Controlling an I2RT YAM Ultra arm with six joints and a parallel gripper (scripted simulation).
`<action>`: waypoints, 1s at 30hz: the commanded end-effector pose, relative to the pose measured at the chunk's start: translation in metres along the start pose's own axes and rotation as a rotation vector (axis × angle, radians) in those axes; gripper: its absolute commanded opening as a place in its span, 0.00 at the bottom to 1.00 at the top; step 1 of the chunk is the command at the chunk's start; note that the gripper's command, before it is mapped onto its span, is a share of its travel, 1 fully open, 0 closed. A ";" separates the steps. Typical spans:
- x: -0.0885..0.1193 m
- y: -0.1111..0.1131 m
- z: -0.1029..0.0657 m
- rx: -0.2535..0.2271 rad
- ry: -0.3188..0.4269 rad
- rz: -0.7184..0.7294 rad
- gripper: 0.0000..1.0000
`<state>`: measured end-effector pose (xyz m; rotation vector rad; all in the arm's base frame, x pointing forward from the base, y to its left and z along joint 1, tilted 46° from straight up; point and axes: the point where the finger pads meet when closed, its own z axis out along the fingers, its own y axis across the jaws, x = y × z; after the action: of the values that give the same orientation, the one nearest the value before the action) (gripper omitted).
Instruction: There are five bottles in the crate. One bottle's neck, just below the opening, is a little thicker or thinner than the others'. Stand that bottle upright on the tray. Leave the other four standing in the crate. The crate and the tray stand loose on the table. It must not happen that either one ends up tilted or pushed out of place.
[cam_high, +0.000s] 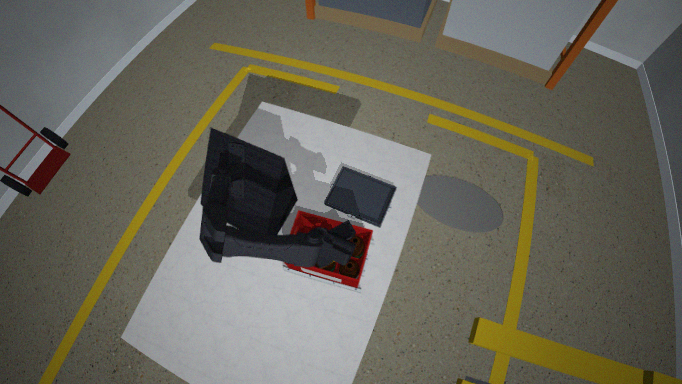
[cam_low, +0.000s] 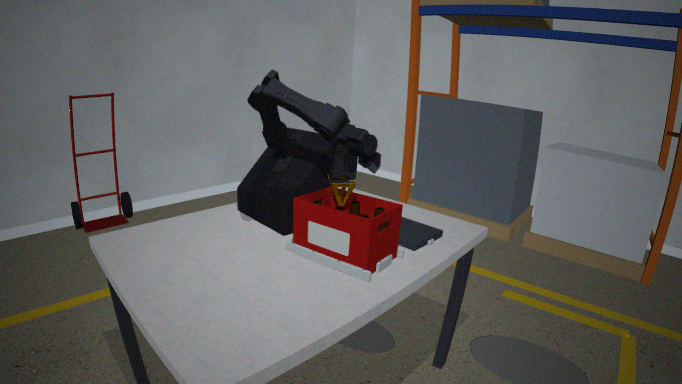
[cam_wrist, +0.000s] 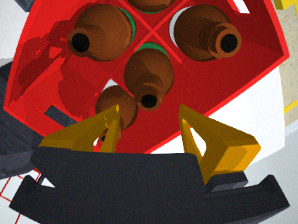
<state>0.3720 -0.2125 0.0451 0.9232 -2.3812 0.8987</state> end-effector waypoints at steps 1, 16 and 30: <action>-0.008 -0.004 -0.010 0.016 -0.022 -0.001 0.61; -0.007 -0.003 -0.011 0.017 -0.023 -0.001 0.61; -0.005 -0.001 -0.011 0.016 -0.022 -0.003 0.61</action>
<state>0.3720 -0.2125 0.0451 0.9232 -2.3812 0.8987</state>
